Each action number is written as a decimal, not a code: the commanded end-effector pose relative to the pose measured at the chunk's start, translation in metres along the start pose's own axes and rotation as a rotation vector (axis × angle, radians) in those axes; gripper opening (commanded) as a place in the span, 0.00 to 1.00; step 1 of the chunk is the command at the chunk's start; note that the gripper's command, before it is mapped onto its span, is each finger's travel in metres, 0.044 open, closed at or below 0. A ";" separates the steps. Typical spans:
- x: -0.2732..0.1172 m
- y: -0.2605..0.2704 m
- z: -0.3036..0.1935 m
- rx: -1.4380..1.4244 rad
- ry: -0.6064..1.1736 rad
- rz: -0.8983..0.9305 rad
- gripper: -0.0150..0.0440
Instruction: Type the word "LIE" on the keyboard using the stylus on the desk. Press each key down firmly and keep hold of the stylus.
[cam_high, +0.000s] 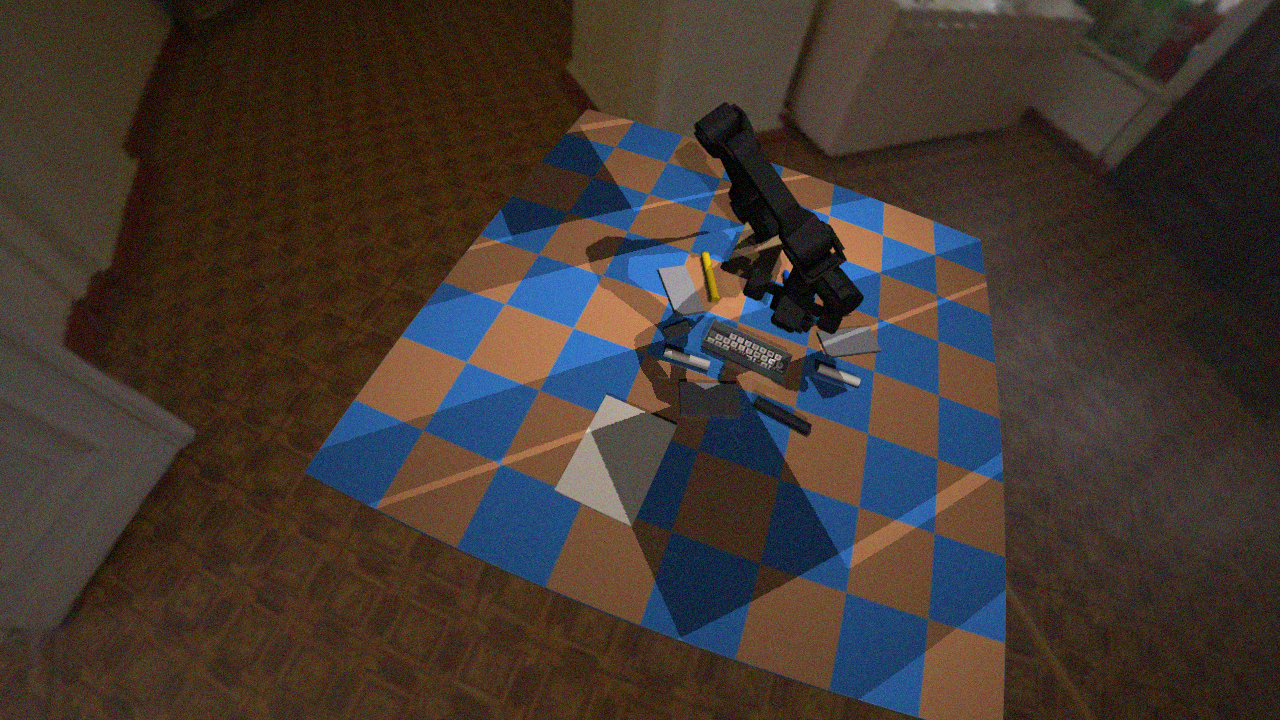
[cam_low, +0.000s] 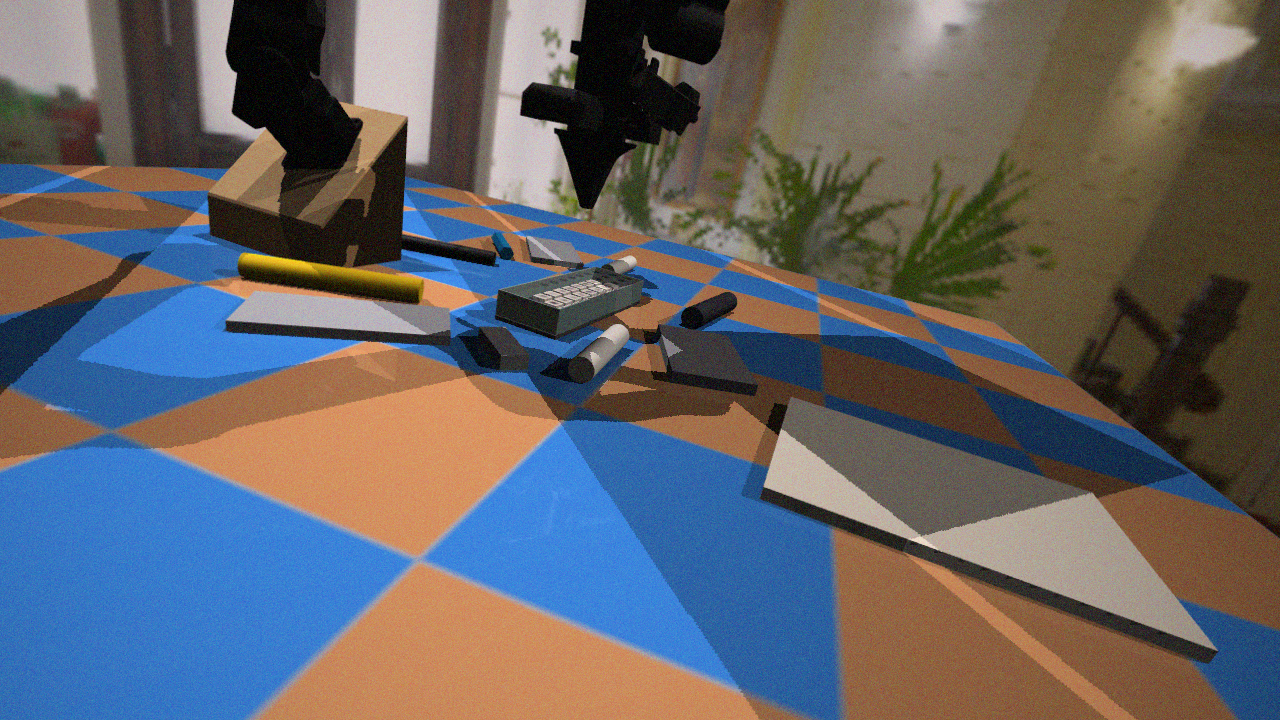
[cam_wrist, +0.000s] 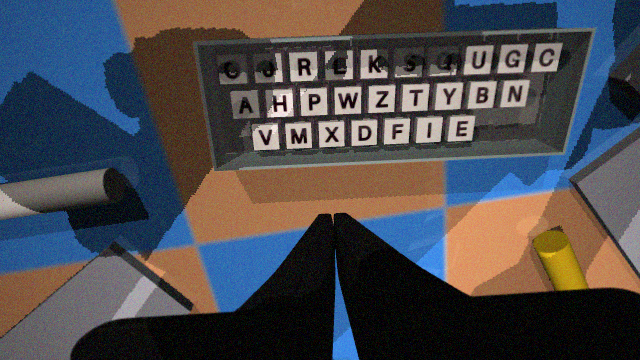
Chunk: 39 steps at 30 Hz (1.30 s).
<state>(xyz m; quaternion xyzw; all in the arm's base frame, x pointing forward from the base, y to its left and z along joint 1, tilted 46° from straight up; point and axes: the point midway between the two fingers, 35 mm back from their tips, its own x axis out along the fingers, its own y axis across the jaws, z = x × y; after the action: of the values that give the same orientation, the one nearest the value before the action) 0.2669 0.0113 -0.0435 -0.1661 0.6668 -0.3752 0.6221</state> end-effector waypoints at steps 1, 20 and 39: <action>0.000 0.000 0.000 0.000 0.000 0.000 0.25; 0.023 0.081 -0.109 -1.469 -0.026 0.381 0.51; 0.032 0.104 -0.169 -2.264 -0.255 0.622 0.51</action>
<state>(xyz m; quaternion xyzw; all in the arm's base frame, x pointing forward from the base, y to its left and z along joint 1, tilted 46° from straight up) 0.1350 0.1053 -0.1444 -0.4850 0.6074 0.5642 0.2784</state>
